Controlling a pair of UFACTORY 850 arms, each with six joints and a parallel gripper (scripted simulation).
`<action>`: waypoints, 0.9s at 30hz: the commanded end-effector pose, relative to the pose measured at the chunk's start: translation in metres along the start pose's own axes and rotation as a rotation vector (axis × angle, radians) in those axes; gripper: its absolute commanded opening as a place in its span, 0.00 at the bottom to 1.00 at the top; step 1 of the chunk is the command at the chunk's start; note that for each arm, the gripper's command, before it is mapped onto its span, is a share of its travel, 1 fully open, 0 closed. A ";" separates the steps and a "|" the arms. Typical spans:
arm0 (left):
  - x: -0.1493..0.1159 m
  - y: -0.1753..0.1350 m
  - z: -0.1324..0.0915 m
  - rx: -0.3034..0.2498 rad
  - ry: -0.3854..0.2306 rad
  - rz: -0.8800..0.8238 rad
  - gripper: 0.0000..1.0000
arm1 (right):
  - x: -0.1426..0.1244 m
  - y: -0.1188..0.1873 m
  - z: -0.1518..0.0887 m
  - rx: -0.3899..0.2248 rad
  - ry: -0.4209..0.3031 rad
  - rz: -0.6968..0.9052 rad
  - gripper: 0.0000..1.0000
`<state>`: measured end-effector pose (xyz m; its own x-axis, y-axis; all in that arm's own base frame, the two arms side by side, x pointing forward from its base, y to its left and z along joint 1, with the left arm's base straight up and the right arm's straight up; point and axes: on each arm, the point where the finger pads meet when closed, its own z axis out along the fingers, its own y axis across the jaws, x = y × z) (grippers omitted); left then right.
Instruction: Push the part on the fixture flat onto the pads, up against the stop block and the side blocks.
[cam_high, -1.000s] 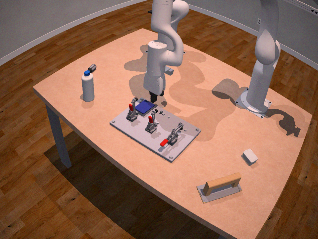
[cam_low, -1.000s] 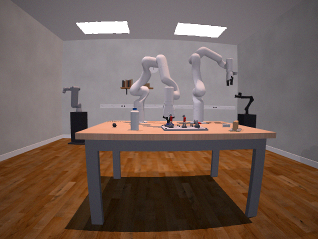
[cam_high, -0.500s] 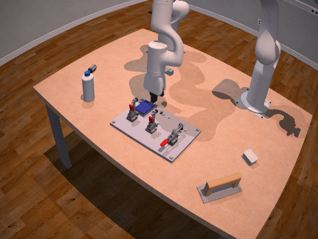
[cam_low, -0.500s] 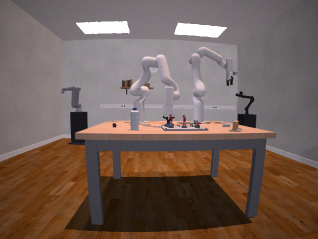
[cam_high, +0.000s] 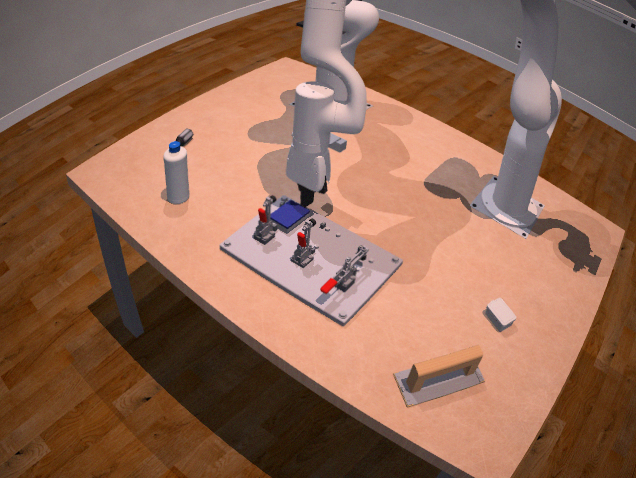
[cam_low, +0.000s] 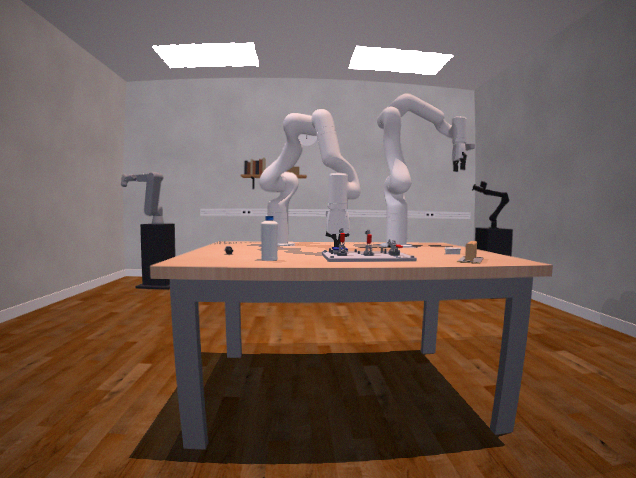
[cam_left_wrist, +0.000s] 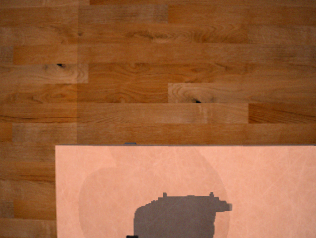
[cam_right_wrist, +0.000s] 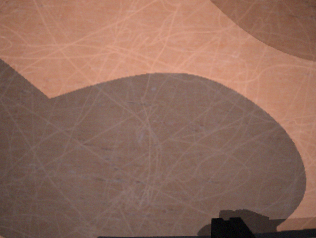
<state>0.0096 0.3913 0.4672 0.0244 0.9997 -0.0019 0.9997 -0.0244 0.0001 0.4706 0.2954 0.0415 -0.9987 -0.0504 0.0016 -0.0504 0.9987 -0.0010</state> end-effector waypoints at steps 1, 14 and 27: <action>0.000 0.000 -0.001 0.000 0.002 0.000 1.00 | -0.002 0.000 -0.001 -0.001 -0.002 0.000 0.00; 0.000 0.000 -0.001 0.000 0.002 0.000 1.00 | -0.002 0.000 -0.001 -0.001 -0.002 0.000 0.00; 0.000 0.000 -0.001 0.000 0.002 0.000 1.00 | -0.006 0.000 -0.001 -0.001 -0.002 0.000 0.00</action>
<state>0.0096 0.3913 0.4672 0.0244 0.9997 -0.0019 0.9997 -0.0244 0.0001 0.4745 0.2956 0.0415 -0.9987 -0.0504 0.0017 -0.0504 0.9987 -0.0010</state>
